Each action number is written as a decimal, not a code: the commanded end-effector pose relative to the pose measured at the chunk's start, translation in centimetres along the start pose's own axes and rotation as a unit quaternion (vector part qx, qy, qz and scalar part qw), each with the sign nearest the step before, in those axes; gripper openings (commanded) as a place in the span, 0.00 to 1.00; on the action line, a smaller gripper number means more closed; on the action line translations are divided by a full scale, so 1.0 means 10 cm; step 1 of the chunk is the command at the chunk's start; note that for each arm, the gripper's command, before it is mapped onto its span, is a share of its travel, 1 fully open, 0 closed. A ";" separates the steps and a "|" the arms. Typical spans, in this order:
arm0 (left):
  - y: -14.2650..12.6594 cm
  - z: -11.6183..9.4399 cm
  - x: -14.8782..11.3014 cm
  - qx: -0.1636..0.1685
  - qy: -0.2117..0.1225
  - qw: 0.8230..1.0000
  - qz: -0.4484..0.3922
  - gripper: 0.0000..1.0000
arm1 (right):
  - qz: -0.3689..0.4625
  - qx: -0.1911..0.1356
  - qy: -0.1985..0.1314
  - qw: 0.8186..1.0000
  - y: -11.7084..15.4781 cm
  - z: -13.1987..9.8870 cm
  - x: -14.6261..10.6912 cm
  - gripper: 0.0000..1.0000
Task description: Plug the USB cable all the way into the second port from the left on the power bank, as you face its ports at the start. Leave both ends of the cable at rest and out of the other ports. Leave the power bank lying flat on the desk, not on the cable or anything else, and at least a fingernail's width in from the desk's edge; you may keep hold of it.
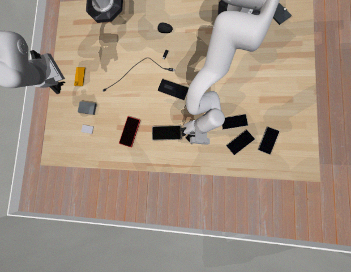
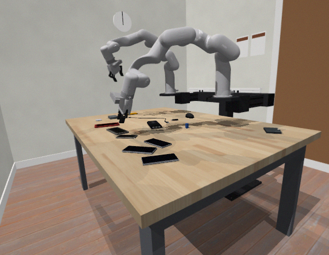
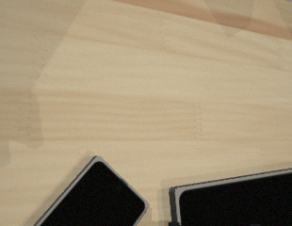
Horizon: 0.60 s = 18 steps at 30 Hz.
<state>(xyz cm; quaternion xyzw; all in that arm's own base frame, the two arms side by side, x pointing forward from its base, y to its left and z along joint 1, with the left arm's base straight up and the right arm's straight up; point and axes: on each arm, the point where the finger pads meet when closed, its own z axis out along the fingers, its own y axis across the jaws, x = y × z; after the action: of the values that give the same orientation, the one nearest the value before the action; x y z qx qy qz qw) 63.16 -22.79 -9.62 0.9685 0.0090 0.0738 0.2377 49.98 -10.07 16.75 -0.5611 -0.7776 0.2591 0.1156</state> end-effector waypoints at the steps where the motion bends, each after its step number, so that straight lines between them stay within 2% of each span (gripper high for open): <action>1: 0.10 0.04 -0.11 0.015 -0.010 0.999 -0.034 0.35 | 0.034 -0.014 0.000 0.999 -0.03 -0.05 0.03 1.00; 7: 0.17 0.10 -0.25 0.028 -0.020 0.997 -0.069 0.35 | 0.069 -0.023 0.003 0.997 -0.07 -0.09 0.07 1.00; 18: 0.43 0.27 -0.72 0.071 -0.038 0.985 -0.154 0.35 | 0.171 -0.054 0.018 0.984 -0.17 -0.21 0.20 1.00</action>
<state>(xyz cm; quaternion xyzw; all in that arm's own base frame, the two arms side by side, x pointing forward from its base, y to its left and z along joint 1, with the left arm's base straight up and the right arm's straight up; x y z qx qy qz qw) 57.25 -27.43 -11.10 0.9727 0.1322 0.0066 0.1904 48.96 -8.31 18.67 -0.6770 -0.6959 0.2307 0.0642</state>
